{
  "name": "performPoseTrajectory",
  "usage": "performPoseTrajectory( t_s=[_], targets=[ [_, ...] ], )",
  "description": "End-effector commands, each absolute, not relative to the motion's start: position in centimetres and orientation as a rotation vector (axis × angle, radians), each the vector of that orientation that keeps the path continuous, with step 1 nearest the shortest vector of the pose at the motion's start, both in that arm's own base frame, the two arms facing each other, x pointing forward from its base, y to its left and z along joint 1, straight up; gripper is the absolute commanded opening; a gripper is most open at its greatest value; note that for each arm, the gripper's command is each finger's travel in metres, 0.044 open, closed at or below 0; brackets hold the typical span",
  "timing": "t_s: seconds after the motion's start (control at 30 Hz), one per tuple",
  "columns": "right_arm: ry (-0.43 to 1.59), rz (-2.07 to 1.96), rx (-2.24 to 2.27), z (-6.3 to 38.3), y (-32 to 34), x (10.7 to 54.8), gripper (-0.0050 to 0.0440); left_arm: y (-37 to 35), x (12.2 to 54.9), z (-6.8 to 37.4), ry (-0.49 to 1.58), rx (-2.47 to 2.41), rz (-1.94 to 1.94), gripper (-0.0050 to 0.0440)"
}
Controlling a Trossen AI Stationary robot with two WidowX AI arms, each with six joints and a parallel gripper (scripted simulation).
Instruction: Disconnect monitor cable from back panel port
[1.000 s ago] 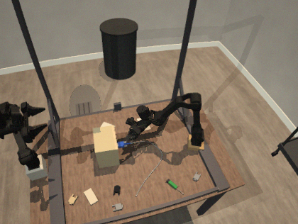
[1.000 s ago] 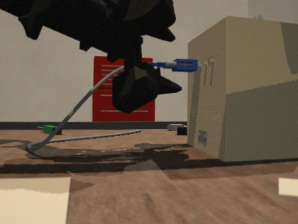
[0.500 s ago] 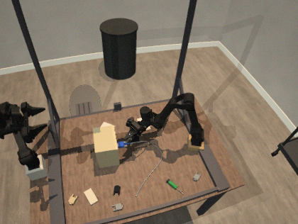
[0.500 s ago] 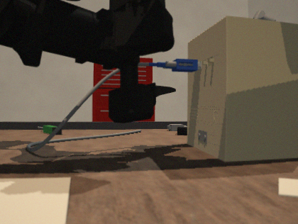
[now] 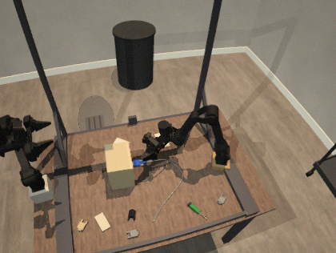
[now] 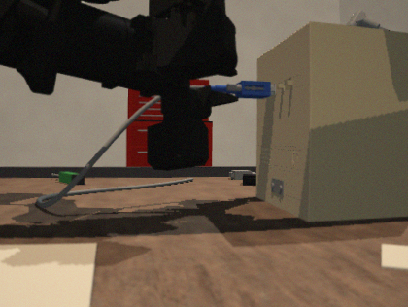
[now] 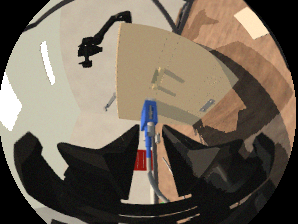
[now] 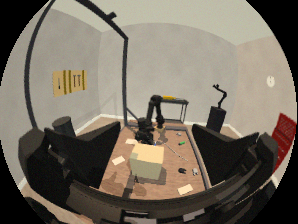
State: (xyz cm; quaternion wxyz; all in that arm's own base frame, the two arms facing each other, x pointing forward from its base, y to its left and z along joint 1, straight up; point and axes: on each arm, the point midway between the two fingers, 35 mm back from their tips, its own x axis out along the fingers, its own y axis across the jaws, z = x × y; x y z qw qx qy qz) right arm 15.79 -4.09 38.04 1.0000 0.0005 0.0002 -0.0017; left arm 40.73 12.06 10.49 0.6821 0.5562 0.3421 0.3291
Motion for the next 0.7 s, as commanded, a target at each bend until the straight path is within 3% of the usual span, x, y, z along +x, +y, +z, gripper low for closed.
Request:
performPoseTrajectory(
  t_s=[0.0,0.07,0.67],
  targets=[
    [-0.001,0.0,-0.006,38.37,-3.94,15.76,0.044,12.08,40.82,11.27,0.753,1.241,0.754,0.0032],
    [-0.001,0.0,-0.006,38.37,-3.94,15.76,0.044,12.08,40.82,11.27,0.753,1.241,0.754,0.0],
    [-0.001,0.0,-0.006,38.37,-3.94,15.76,0.044,12.12,40.79,11.46,0.749,1.152,0.734,0.0]
  ],
)
